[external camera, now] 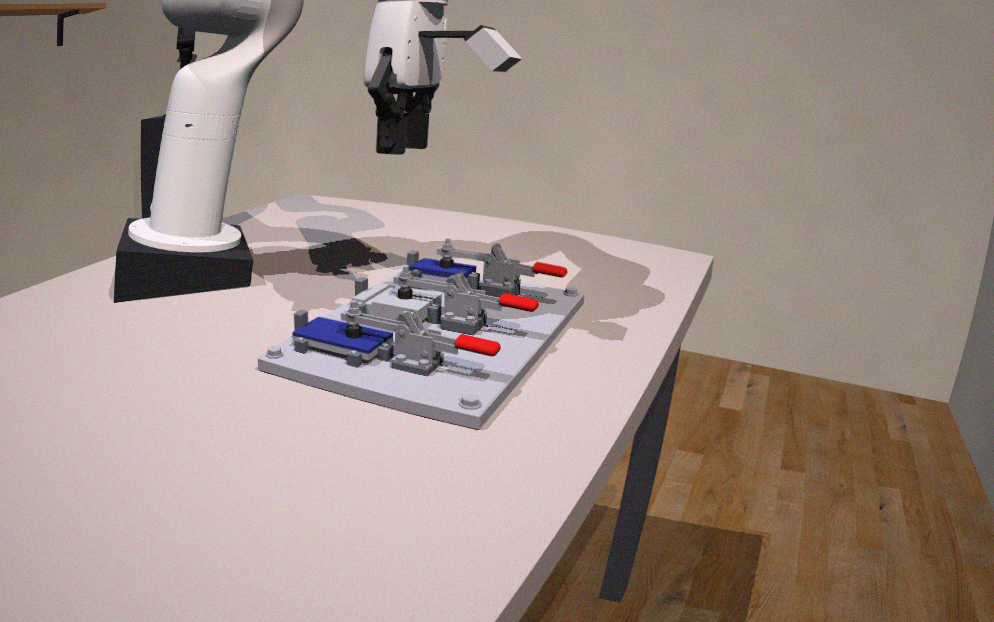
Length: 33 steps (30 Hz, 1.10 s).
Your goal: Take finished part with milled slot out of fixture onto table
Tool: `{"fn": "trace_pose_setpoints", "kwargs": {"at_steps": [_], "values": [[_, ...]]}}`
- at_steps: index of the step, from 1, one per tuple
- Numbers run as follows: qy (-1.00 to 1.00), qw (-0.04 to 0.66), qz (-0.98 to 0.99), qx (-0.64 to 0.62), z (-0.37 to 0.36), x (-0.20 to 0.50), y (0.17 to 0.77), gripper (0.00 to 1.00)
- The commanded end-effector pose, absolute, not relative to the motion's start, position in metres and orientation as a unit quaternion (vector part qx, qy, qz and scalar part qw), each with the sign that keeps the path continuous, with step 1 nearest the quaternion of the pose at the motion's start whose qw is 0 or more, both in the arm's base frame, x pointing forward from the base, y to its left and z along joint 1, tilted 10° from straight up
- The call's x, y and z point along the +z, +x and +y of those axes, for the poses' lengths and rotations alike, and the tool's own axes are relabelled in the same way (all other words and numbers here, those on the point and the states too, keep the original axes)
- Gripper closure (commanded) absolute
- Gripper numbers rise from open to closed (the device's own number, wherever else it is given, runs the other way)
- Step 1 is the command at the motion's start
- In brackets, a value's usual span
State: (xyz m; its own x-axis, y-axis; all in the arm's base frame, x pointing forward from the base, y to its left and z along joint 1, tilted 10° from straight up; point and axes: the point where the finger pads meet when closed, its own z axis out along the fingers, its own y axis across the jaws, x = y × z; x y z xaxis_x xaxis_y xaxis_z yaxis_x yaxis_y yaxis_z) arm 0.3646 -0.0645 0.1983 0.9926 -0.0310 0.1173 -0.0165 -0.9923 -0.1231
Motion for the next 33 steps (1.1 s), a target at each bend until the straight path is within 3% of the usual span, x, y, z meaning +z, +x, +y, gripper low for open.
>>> {"fn": "trace_pose_setpoints", "kwargs": {"at_steps": [1, 20, 33], "values": [[-0.996, 0.061, 0.012, -0.06, -0.065, 0.199, 0.365, 0.53], [-0.996, 0.061, 0.012, -0.06, -0.064, 0.193, 0.366, 0.53], [-0.996, 0.061, 0.012, -0.06, -0.058, 0.144, 0.372, 0.53]]}}
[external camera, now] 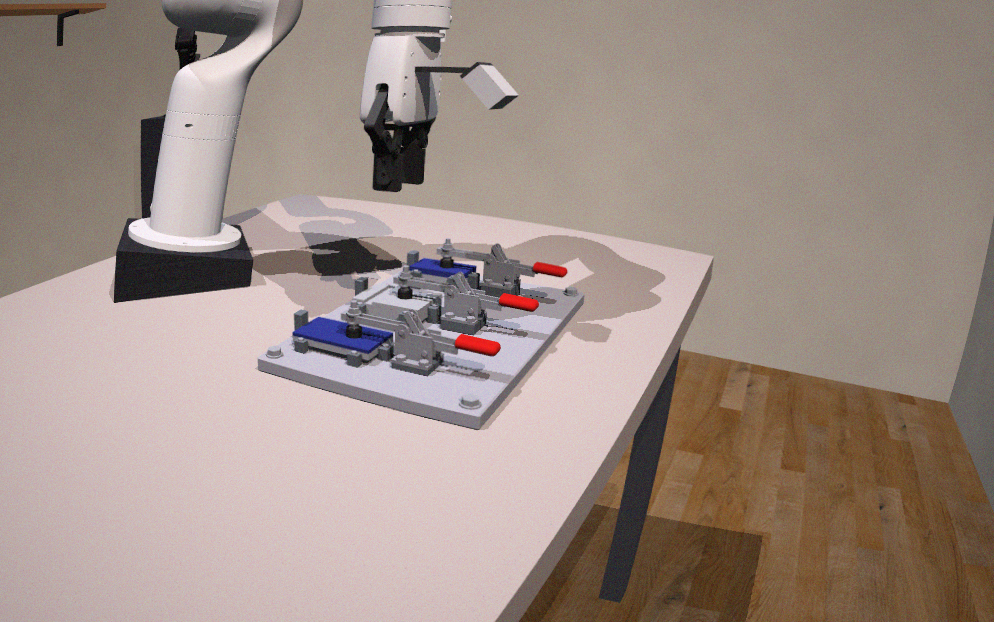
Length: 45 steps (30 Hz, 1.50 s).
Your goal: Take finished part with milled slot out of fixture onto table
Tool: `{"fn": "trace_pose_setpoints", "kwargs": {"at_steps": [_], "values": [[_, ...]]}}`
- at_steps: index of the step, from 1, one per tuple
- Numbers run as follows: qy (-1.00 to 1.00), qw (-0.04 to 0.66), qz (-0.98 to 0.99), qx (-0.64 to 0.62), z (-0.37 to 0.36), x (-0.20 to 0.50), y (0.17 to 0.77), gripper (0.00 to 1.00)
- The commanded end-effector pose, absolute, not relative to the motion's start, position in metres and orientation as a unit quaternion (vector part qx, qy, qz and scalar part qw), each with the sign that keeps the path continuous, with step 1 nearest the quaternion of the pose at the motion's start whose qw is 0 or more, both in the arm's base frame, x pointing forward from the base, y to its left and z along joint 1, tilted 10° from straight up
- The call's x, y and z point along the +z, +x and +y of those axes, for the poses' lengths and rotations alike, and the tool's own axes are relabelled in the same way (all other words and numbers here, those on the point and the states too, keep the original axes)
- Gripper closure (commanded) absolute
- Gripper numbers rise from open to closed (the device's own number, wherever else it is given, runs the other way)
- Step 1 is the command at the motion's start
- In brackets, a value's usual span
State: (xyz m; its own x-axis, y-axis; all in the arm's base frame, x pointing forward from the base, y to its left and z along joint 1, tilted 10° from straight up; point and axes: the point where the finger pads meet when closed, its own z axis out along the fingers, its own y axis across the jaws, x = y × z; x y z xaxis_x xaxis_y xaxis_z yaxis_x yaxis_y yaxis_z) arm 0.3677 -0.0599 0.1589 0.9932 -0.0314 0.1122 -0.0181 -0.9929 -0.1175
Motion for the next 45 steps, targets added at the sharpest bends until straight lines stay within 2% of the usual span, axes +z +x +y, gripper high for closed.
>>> {"fn": "trace_pose_setpoints", "kwargs": {"at_steps": [1, 21, 36, 45], "values": [[-0.996, 0.061, 0.012, -0.06, -0.058, 0.142, 0.372, 0.53], [-0.996, 0.061, 0.012, -0.06, -0.058, 0.142, 0.396, 0.53], [-0.996, 0.061, 0.012, -0.06, -0.061, 0.154, 0.489, 0.53], [-0.996, 0.061, 0.012, -0.06, -0.062, 0.156, 0.505, 0.53]]}}
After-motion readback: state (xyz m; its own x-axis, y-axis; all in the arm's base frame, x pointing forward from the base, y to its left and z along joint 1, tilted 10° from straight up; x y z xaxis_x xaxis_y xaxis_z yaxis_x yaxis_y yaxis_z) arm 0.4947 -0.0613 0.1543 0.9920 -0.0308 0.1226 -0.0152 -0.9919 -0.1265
